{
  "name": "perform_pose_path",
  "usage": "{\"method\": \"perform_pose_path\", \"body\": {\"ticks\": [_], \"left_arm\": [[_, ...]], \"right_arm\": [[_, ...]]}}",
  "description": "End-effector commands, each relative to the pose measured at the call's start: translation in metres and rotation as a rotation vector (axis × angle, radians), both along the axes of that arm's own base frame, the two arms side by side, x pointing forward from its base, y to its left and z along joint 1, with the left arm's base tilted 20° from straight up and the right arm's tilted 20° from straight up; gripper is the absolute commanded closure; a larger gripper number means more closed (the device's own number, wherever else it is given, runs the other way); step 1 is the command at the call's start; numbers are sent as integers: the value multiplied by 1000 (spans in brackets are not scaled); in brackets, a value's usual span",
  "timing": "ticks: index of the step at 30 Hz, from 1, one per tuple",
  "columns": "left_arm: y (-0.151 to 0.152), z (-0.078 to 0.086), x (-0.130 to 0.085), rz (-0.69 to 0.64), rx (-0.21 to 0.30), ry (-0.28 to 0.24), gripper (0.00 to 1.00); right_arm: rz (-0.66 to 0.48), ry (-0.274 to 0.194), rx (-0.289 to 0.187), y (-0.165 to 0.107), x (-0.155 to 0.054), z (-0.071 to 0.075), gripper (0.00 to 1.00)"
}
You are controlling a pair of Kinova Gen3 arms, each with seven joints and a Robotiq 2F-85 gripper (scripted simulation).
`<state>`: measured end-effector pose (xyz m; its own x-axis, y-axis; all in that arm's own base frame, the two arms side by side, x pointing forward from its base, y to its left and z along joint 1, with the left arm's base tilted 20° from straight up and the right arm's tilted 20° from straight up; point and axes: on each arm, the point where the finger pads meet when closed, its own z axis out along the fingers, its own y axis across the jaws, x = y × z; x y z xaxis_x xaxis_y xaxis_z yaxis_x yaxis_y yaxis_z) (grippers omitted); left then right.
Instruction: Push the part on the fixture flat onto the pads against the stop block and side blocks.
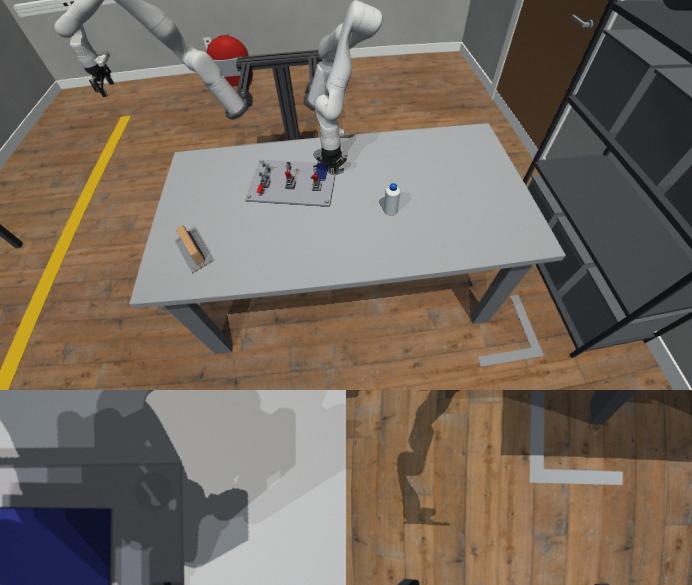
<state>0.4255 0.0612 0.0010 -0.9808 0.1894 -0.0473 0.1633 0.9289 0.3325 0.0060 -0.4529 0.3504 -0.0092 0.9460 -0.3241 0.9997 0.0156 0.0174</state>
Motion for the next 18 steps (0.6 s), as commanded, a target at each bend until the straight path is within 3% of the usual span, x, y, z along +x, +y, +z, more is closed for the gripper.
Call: {"method": "perform_pose_path", "body": {"ticks": [1, 18], "left_arm": [[0, 1, 0, -1, 0, -1, 903], [-4, -1, 0, -1, 0, -1, 903]], "right_arm": [[0, -1, -2, 0, 0, 1, 2], [0, -1, -2, 0, 0, 1, 2]]}}
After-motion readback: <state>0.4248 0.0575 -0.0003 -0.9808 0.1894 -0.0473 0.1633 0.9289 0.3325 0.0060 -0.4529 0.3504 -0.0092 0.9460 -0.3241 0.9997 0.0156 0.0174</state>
